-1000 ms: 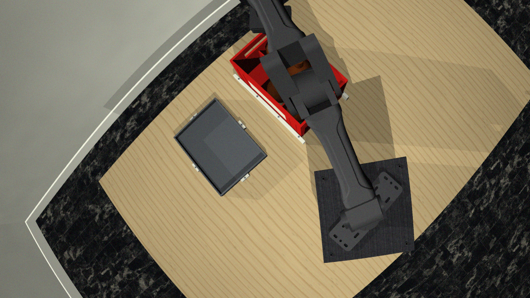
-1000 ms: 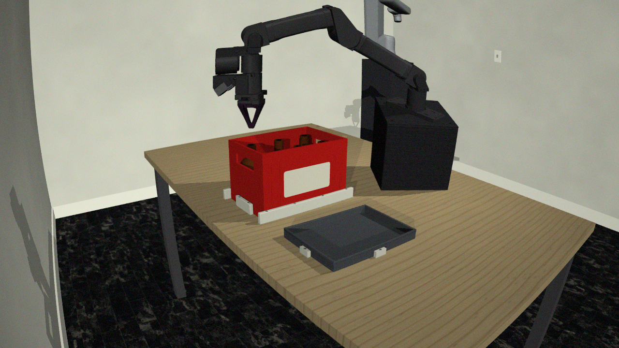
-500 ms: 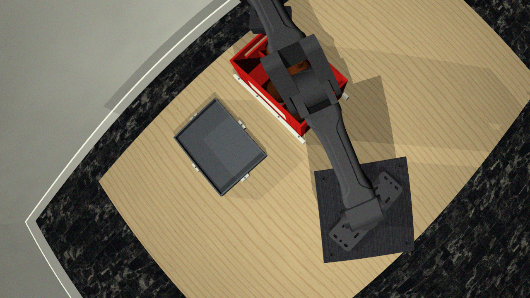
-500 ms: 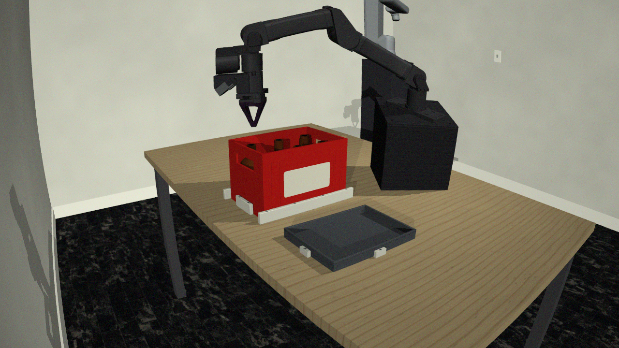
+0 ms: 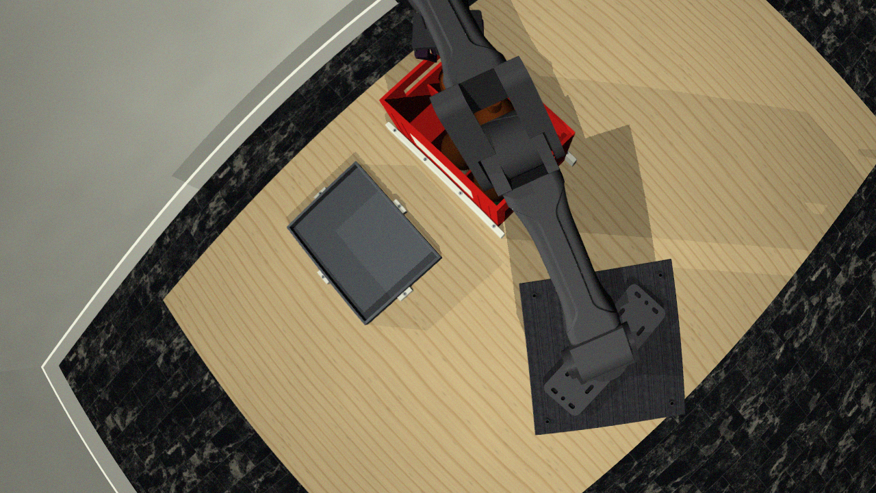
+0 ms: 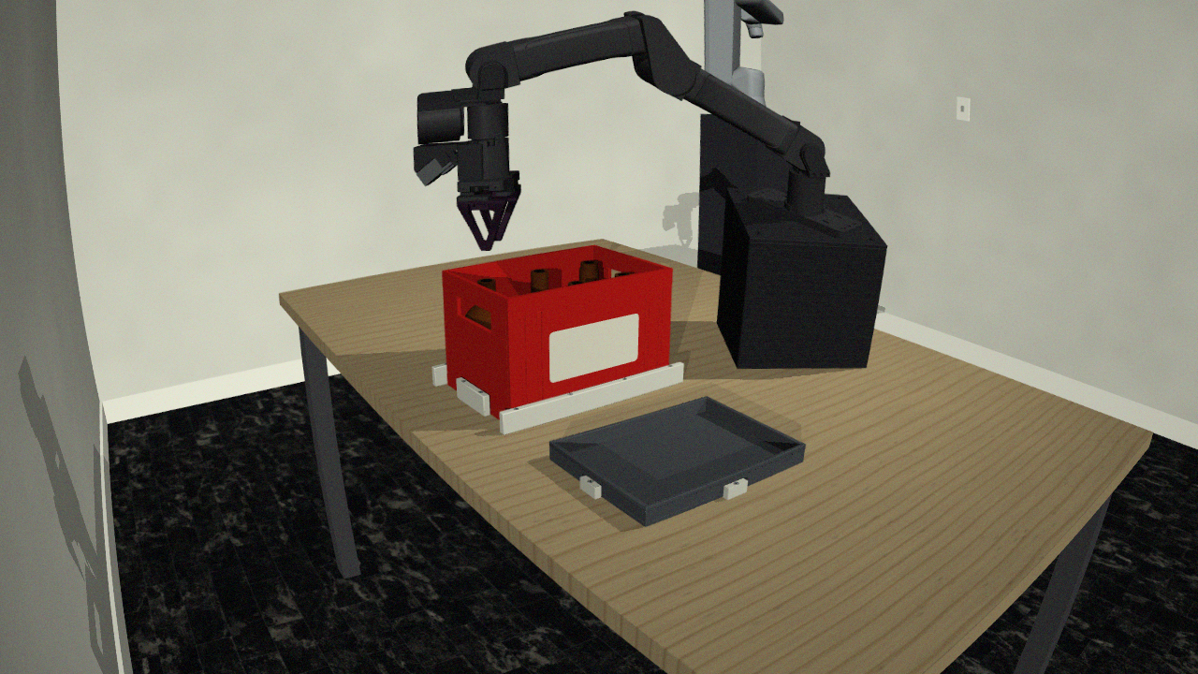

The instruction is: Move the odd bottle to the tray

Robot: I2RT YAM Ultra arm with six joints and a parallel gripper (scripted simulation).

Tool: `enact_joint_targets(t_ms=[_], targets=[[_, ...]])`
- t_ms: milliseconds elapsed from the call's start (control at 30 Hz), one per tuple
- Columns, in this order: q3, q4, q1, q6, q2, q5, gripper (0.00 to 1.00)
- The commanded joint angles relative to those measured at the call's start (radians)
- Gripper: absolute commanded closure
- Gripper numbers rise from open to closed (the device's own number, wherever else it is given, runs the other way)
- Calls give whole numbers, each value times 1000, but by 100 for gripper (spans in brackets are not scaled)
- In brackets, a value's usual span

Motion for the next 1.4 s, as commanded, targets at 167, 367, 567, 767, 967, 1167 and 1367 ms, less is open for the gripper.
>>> enact_joint_targets(t_ms=[167, 367, 567, 767, 967, 1167, 1367], targets=[[34, -9, -18, -1, -46, -5, 39], [34, -9, -18, -1, -46, -5, 39], [34, -9, -18, -1, -46, -5, 39], [34, -9, -18, -1, -46, -5, 39], [34, -9, -18, -1, -46, -5, 39], [32, -4, -18, 0, -46, -5, 39], [25, 27, -17, 3, -45, -5, 39]])
